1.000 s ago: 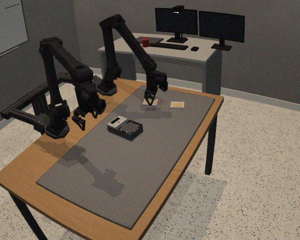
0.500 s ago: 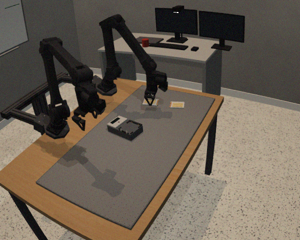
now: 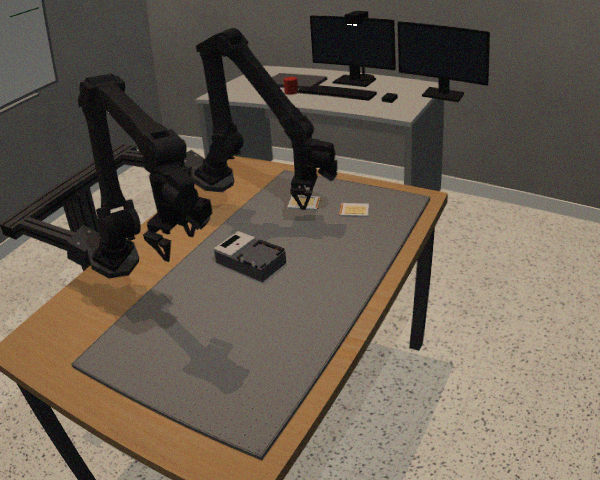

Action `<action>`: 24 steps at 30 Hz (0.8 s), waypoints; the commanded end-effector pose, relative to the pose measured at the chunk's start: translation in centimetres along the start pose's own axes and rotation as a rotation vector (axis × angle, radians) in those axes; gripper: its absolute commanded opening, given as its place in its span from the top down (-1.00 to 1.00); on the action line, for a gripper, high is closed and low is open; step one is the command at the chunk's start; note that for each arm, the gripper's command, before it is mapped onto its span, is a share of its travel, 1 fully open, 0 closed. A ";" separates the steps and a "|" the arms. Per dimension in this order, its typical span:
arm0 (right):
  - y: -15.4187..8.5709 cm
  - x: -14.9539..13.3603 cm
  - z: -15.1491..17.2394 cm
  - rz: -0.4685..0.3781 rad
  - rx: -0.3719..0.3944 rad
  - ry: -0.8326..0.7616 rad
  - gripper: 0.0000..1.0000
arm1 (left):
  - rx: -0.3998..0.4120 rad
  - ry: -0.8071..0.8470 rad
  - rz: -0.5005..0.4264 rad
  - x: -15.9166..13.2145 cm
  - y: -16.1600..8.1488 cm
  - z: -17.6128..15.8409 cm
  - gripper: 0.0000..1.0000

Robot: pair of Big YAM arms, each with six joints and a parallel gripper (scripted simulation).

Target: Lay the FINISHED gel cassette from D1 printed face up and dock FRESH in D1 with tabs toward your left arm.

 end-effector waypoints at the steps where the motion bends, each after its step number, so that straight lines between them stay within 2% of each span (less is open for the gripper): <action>1: -2.5 1.4 -0.6 -0.039 -0.029 0.011 -1.00 | -0.026 0.002 -0.053 2.4 -1.9 -1.1 1.00; 8: -2.5 1.4 -0.6 -0.039 -0.029 0.011 -1.00 | -0.026 0.002 -0.053 2.4 -1.9 -1.1 1.00; 24: -2.5 1.4 -0.6 -0.039 -0.029 0.011 -1.00 | -0.005 0.466 -0.018 3.0 -2.1 -1.4 1.00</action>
Point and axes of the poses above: on each arm, the point where the finger pads meet when closed, its own y axis out along the fingers, its own z axis across the jaws, x = y × z, the point moved 8 cm from there along -y, back along the fingers, and after that the axes turned 14 degrees about -y, right-handed, at the moved point
